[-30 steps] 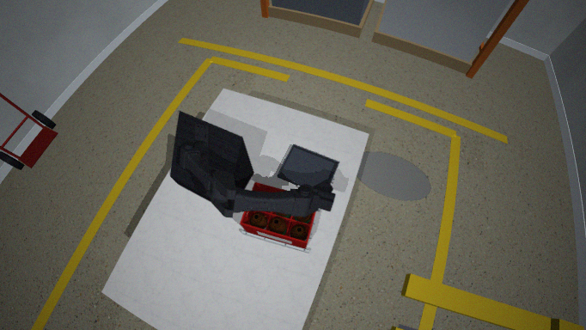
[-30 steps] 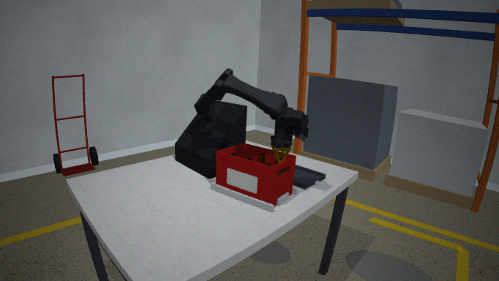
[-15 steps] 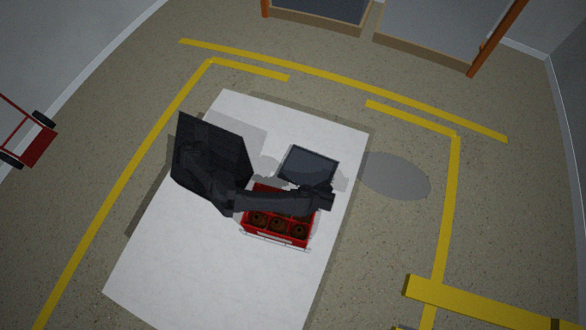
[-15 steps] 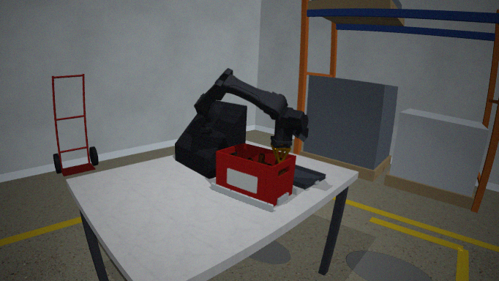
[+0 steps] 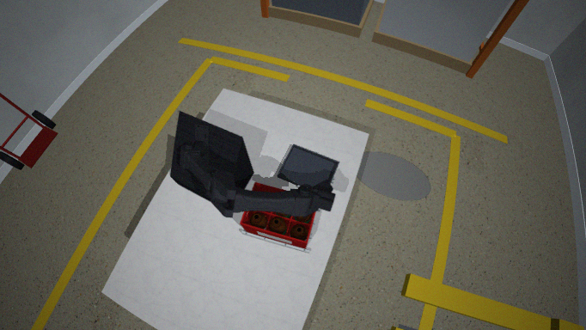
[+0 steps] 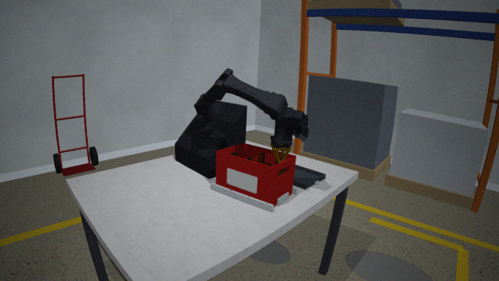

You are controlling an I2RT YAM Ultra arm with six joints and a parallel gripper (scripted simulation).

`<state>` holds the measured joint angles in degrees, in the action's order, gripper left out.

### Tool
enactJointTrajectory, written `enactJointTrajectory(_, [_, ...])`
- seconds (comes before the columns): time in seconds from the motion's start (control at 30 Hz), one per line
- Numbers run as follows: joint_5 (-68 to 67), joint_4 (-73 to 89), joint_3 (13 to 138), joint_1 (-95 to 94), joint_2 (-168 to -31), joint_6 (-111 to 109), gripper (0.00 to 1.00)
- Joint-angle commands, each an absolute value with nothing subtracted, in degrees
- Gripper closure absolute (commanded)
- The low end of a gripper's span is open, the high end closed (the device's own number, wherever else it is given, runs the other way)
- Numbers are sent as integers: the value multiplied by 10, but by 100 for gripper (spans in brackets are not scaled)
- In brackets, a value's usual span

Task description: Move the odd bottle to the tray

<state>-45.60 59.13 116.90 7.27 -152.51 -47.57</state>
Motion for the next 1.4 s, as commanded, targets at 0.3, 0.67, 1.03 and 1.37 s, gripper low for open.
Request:
enactJointTrajectory(0.3, [-451, 593, 1162, 61, -1531, -477, 100])
enactJointTrajectory(0.67, [-451, 593, 1162, 61, -1531, -477, 100])
enactJointTrajectory(1.03, [-451, 593, 1162, 61, -1531, -477, 100])
enactJointTrajectory(1.37, [-451, 593, 1162, 61, -1531, -477, 39])
